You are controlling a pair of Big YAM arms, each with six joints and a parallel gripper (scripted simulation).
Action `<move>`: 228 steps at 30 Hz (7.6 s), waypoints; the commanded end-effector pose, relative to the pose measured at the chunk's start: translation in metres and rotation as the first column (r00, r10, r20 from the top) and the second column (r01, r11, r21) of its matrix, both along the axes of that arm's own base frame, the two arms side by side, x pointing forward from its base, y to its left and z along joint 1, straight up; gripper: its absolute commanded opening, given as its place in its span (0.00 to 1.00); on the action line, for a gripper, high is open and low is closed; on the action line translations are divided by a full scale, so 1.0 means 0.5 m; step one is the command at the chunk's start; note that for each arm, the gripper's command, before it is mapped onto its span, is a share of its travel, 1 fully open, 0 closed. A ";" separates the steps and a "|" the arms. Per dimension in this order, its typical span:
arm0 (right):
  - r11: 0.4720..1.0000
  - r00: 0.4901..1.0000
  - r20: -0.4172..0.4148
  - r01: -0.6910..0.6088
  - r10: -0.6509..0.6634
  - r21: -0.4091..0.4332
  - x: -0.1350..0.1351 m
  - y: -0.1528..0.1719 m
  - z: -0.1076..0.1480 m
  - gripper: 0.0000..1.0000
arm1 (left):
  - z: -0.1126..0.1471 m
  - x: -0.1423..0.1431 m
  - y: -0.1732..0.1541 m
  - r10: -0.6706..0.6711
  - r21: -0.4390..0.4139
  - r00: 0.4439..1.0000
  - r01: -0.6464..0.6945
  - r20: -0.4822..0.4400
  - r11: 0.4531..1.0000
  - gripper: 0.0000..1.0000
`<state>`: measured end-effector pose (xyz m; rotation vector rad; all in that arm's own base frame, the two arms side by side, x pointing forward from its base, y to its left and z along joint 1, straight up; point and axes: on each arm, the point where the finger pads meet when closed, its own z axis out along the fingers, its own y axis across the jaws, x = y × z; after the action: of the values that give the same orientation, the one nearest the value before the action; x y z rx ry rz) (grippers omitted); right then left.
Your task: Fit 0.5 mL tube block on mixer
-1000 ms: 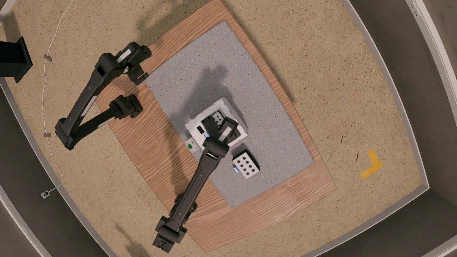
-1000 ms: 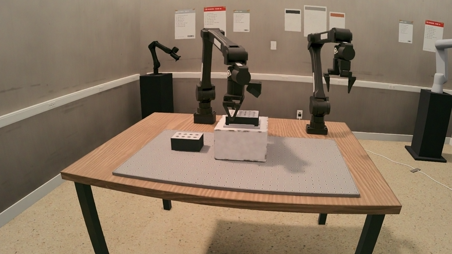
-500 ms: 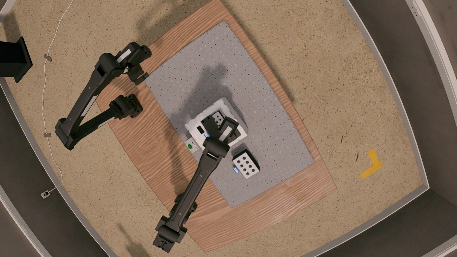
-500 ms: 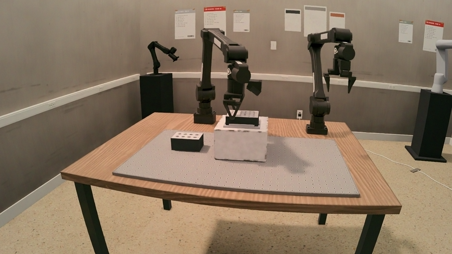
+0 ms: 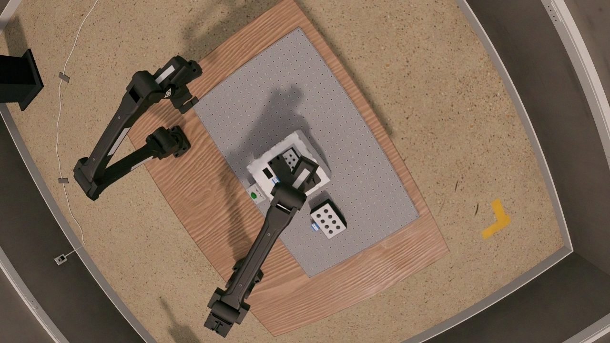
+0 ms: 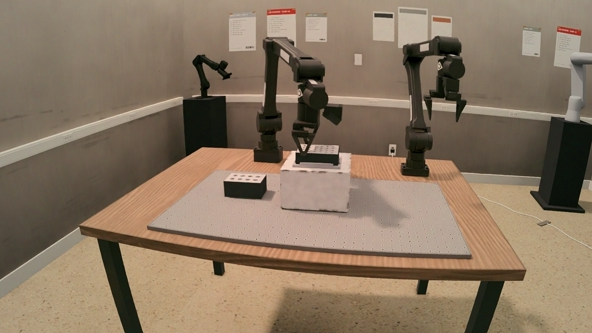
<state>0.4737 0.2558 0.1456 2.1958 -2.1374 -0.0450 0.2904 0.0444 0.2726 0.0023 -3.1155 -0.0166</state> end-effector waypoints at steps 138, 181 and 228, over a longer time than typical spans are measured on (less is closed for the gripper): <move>0.461 0.459 0.056 0.887 -0.887 0.034 -0.056 0.073 0.133 0.00 | -0.010 0.008 -0.005 -0.007 0.001 1.000 0.007 -0.008 1.000 1.00; -0.032 -0.033 0.059 0.999 -0.998 0.019 -0.057 0.071 0.087 0.00 | 0.018 0.022 -0.002 -0.007 0.007 1.000 0.007 0.027 1.000 1.00; 0.014 0.014 0.071 1.000 -0.997 -0.006 -0.059 0.092 0.028 0.00 | 0.040 0.032 0.000 -0.008 0.012 0.998 0.007 0.055 1.000 1.00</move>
<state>0.4403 0.2922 0.1559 0.0558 -3.0802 0.0118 0.2906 0.0444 0.2724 0.0023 -3.1149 -0.0164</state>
